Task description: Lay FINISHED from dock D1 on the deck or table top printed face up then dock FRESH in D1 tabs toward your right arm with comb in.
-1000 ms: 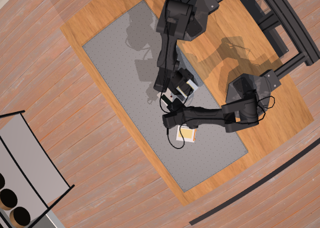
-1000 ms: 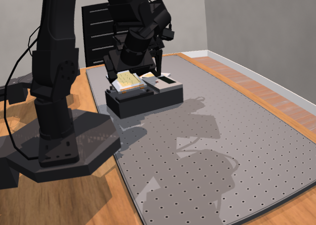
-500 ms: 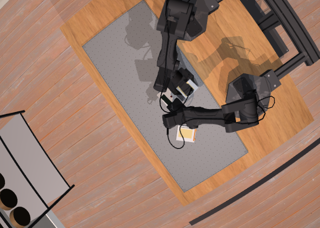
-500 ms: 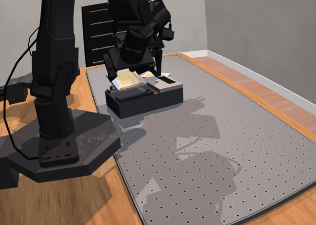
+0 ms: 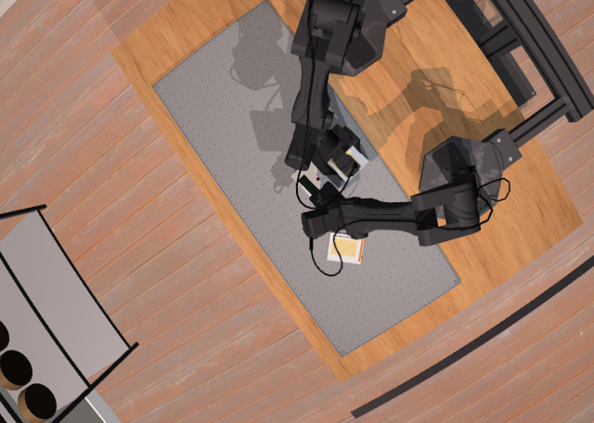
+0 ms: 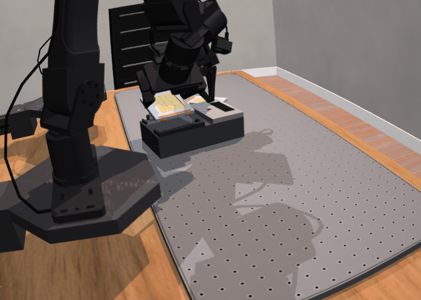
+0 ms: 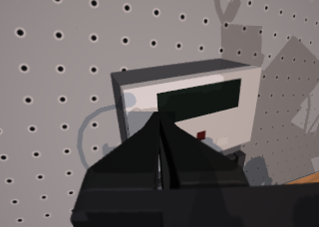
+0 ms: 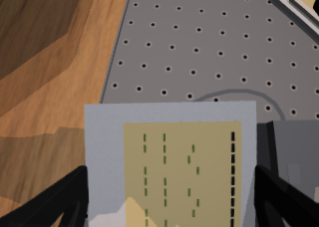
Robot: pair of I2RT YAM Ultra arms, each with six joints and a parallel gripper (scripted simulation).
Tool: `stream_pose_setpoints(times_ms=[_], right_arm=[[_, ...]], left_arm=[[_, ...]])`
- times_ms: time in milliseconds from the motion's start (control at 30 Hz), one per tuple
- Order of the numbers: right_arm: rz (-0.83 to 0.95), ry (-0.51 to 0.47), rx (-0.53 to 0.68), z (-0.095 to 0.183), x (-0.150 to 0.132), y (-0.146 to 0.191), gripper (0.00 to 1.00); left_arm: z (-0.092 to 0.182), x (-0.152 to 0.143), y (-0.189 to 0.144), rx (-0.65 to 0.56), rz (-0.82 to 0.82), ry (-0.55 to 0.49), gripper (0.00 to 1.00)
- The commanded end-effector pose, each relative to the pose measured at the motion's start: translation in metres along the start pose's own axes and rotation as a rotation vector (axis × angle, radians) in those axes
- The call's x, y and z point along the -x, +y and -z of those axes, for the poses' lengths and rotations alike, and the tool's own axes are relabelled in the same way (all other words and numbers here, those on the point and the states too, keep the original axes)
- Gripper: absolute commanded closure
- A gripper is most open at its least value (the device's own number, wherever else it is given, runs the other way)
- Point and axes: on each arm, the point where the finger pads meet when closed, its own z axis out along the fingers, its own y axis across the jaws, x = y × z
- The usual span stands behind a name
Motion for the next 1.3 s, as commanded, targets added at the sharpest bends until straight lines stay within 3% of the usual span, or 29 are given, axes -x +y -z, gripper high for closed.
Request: stream_pose_setpoints(times_ms=[0,1267], right_arm=[[0.024,-0.038,-0.040,0.0120,0.0193,-0.0165,1.00],[0.024,-0.043,-0.046,0.0186,0.0240,-0.0177,1.00]], left_arm=[[-0.0262,-0.0507,0.0524,0.173,0.040,0.143,1.00],[-0.0262,-0.0507,0.0524,0.173,0.040,0.143,1.00]])
